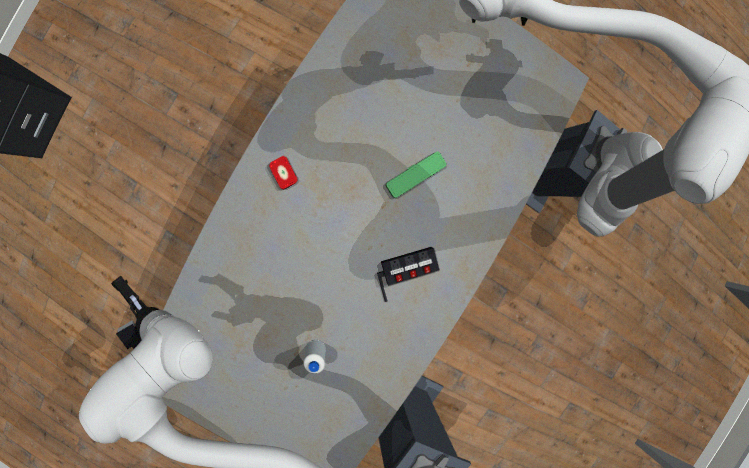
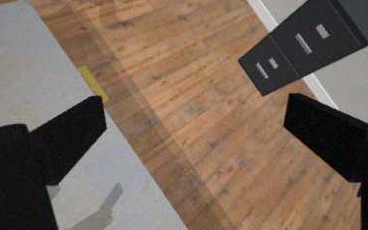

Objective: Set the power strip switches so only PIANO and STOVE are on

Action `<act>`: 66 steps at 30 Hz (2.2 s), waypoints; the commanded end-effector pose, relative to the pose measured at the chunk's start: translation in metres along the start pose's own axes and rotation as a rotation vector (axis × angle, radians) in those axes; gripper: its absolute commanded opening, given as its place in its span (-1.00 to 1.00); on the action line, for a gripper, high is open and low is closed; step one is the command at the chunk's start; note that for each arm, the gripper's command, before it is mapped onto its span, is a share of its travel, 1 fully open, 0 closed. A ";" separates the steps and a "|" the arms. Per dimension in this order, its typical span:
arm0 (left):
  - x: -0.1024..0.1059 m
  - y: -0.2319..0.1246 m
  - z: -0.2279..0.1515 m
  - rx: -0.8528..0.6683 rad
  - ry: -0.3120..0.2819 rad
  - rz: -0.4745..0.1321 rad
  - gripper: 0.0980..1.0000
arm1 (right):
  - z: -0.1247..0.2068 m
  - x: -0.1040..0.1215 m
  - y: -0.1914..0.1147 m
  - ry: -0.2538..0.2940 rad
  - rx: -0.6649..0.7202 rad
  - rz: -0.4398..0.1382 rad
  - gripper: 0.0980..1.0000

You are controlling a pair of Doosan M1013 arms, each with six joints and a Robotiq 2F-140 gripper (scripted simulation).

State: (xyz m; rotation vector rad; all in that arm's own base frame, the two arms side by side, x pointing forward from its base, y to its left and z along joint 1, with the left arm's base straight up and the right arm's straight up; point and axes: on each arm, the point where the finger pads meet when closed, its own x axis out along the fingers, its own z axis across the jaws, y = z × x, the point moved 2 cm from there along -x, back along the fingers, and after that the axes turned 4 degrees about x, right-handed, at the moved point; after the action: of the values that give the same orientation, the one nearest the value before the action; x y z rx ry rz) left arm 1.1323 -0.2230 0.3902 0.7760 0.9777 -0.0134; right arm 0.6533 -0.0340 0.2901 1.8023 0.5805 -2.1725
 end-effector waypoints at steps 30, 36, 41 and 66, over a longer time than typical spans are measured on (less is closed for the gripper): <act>-0.001 0.001 0.000 -0.001 -0.001 0.001 1.00 | 0.413 0.147 0.160 0.031 0.248 -0.405 1.00; -0.001 0.001 0.000 -0.001 -0.001 0.001 1.00 | 0.514 0.187 0.138 0.091 0.289 -0.487 1.00; -0.001 0.001 0.000 -0.001 -0.001 0.001 1.00 | 0.564 0.208 0.112 0.147 0.318 -0.544 1.00; -0.001 0.001 0.000 -0.001 -0.001 0.001 1.00 | 0.651 0.253 0.026 0.328 0.387 -0.661 1.00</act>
State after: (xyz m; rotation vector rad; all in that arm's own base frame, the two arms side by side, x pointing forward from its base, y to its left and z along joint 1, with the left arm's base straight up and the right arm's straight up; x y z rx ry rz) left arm 1.1323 -0.2230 0.3902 0.7760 0.9777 -0.0134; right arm 0.0487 -0.3441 0.1371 2.4623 0.9999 -2.5492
